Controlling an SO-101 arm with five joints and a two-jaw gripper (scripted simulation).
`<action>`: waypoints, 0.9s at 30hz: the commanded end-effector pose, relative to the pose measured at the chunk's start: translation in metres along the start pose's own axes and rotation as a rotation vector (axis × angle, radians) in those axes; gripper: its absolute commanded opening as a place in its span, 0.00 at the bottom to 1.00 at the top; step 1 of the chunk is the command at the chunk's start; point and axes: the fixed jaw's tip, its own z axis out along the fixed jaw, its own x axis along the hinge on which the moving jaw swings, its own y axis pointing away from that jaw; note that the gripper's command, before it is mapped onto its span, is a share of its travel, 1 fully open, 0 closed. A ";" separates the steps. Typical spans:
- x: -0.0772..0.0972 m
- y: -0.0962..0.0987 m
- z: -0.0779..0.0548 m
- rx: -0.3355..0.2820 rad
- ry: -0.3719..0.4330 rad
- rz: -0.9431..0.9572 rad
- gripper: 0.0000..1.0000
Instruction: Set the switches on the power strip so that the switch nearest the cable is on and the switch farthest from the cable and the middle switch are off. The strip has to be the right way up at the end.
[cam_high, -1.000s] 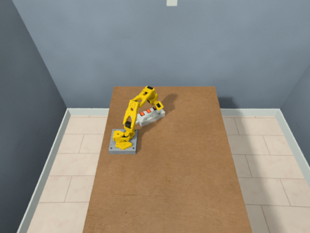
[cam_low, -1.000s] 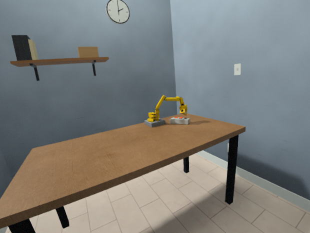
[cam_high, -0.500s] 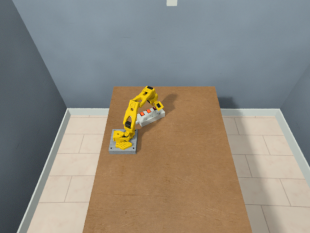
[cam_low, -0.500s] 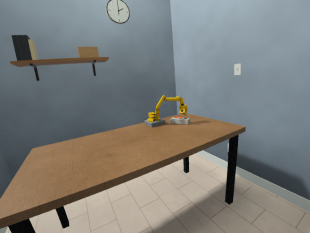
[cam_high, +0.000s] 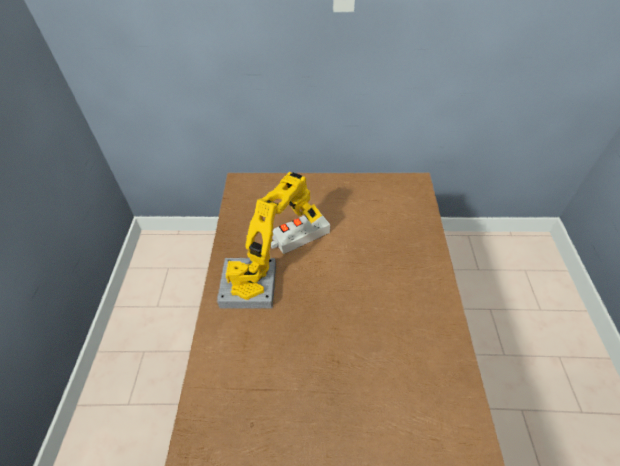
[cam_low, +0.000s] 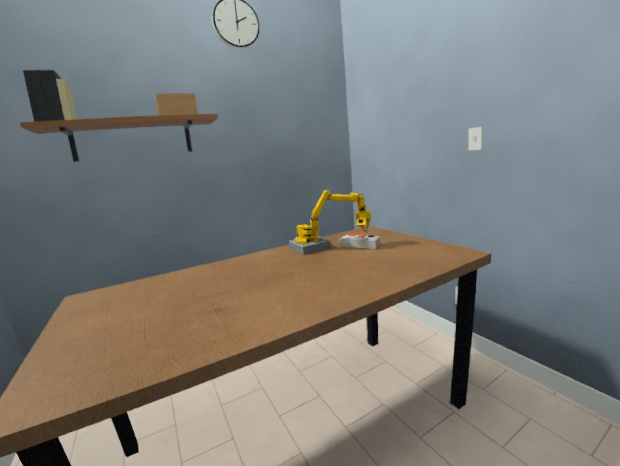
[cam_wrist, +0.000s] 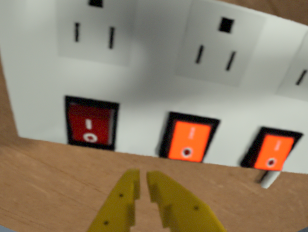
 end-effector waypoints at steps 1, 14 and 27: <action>0.003 -0.011 -0.003 0.030 -0.009 -0.032 0.00; 0.004 -0.018 -0.004 0.056 -0.019 -0.047 0.00; 0.007 -0.022 -0.003 0.056 -0.018 -0.064 0.00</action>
